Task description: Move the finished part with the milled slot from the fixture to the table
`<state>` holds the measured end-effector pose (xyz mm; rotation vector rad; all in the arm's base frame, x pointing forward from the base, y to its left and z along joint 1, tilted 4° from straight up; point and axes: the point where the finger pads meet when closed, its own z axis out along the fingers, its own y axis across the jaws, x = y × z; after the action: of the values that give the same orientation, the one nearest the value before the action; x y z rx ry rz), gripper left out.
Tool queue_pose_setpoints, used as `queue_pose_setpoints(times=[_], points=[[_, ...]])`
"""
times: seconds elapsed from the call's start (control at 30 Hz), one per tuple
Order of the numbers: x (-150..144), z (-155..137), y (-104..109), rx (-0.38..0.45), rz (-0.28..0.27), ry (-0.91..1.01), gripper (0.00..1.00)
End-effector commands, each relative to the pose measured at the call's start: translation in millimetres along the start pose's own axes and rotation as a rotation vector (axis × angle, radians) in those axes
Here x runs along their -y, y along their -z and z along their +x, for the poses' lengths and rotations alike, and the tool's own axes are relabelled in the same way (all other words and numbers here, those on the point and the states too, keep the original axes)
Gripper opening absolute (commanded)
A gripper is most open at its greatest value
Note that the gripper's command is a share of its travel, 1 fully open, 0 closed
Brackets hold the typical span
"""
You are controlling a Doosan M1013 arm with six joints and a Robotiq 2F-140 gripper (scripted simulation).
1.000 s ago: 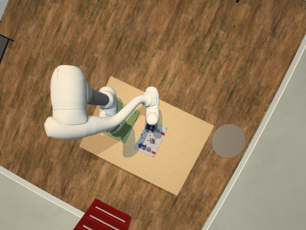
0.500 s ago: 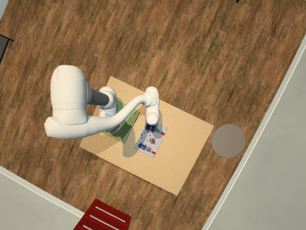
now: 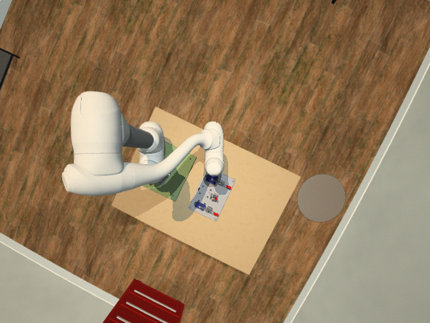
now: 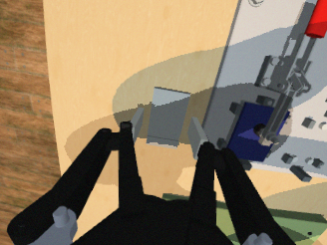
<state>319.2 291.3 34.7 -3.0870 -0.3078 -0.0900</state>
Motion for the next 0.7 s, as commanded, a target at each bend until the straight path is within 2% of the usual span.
queue_pose_setpoints(times=[0.0, 0.3, 0.67], points=[[0.0, 0.0, 0.9, 0.000, 0.000, 0.000, 0.47], [0.0, 0.0, 10.5, 0.000, 0.000, 0.000, 0.47], [0.0, 0.0, 47.9, 0.000, 0.000, 0.000, 0.47]])
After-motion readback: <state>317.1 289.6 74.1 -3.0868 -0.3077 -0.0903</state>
